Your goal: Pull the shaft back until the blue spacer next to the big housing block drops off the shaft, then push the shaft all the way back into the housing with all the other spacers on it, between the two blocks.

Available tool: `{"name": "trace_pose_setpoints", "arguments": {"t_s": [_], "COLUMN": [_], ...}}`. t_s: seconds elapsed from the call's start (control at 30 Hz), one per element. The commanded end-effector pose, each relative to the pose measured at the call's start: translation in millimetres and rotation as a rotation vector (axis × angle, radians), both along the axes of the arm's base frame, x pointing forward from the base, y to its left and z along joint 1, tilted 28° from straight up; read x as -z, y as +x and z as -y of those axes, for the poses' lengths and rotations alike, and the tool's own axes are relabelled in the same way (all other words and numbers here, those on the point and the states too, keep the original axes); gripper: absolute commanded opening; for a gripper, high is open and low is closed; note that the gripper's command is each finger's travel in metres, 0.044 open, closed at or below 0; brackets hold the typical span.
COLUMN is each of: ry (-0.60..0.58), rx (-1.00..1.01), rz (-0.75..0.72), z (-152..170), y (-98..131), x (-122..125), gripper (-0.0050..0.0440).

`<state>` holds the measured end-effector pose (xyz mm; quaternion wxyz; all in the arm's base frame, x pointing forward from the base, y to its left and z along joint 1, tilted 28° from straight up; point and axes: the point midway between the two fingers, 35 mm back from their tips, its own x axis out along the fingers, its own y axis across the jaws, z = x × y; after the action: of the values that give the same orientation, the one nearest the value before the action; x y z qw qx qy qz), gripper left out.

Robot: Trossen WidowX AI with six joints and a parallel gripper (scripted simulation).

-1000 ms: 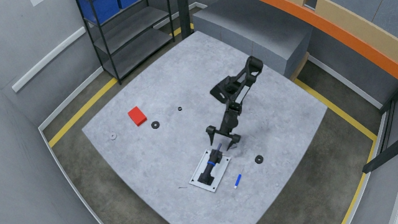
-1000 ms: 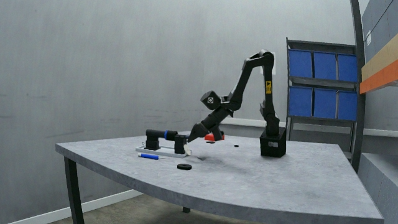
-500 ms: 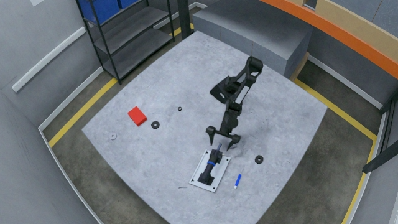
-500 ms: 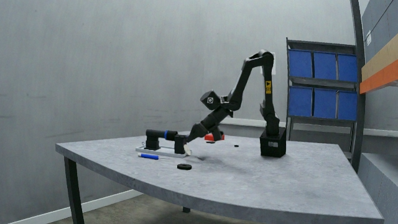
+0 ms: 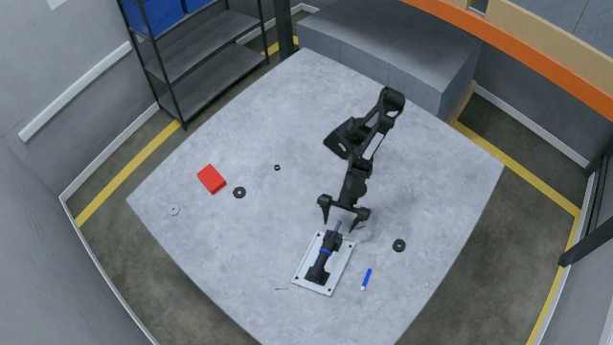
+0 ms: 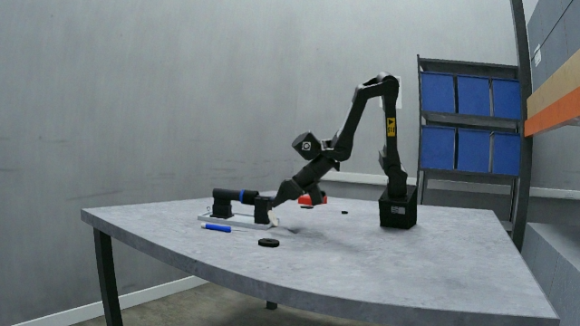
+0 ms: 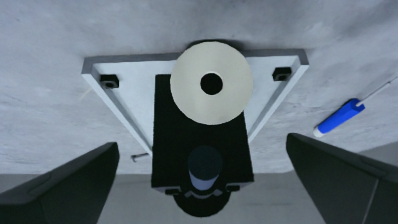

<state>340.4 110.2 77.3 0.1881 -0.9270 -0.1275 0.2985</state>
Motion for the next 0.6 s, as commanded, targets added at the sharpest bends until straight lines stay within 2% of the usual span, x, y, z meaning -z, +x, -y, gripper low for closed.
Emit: {"name": "trace_pose_setpoints", "arguments": {"t_s": [0.0,0.57], "ry": [0.005,0.005], "rx": [0.006,0.008], "rz": [0.028,0.028], "z": [1,-5], "y": [4,17], "x": [-9,-3], "gripper": [0.044,0.044]}}
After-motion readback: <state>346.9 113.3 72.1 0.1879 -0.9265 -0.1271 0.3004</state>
